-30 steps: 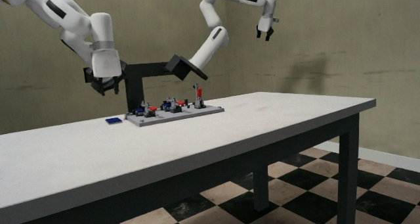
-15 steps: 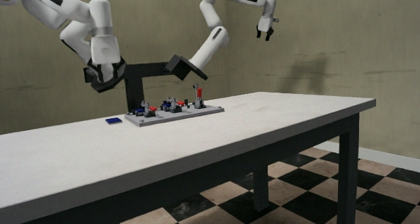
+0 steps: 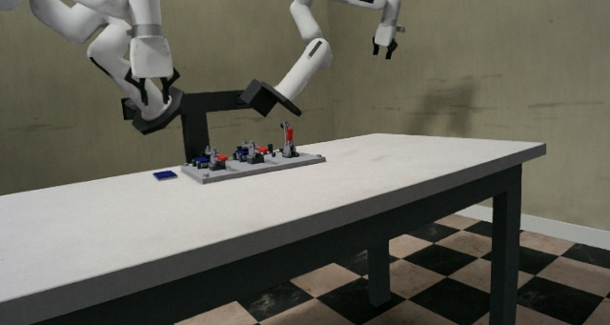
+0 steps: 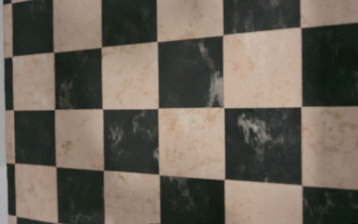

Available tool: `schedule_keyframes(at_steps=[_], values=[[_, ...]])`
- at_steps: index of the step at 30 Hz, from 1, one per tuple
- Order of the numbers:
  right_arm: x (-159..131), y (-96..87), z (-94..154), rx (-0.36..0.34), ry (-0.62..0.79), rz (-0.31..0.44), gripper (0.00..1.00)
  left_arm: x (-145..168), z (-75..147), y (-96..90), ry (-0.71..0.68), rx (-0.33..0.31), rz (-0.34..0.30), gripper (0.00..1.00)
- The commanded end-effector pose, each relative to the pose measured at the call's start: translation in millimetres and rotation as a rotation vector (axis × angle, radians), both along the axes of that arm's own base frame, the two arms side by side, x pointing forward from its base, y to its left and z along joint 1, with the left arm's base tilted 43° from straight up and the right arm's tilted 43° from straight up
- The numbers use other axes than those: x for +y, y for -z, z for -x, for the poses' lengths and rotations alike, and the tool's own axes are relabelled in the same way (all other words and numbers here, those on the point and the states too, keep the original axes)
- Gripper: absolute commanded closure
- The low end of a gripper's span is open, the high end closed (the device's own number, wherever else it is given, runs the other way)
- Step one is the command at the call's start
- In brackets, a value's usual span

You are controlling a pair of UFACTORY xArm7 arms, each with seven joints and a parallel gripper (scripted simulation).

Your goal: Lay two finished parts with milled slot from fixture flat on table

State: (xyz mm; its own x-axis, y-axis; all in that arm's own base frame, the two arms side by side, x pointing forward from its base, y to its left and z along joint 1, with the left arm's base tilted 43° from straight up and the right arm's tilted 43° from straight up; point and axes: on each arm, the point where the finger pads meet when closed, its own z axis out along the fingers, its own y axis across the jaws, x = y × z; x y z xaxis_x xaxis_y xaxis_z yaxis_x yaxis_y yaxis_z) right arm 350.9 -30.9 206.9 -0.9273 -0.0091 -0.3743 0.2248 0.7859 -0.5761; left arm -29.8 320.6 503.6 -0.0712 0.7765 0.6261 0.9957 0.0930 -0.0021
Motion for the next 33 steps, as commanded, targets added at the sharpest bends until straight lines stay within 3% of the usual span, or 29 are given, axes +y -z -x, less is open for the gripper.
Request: schedule_keyframes(at_steps=[1,5,9,20,22,24,33], values=[[12.6,5.7,-3.5,-0.003,-0.003,0.000,0.52,-0.3,0.3,-1.8,-0.001,-0.002,-0.004,0.00],[23.2,13.4,-6.5,-0.003,-0.003,0.000,0.52,-0.3,0.3,-1.8,-0.001,-0.002,-0.004,0.00],[53.1,35.2,-14.9,-0.003,-0.003,-0.001,0.52,-0.3,0.3,-1.8,-0.001,-0.002,-0.004,0.00],[106.1,73.8,-29.9,-0.003,-0.004,-0.002,0.52,-0.3,0.3,-1.8,-0.001,-0.002,-0.004,0.00],[106.1,73.8,-29.9,-0.003,-0.004,-0.002,0.52,-0.3,0.3,-1.8,-0.001,-0.002,-0.004,0.00],[125.1,87.7,-35.2,-0.003,-0.004,-0.002,0.52,-0.3,0.3,-1.8,-0.001,-0.002,-0.004,0.00],[167.6,118.6,-47.0,-0.002,-0.004,-0.003,0.52,-0.3,0.3,-1.8,-0.001,-0.002,-0.004,0.00]])
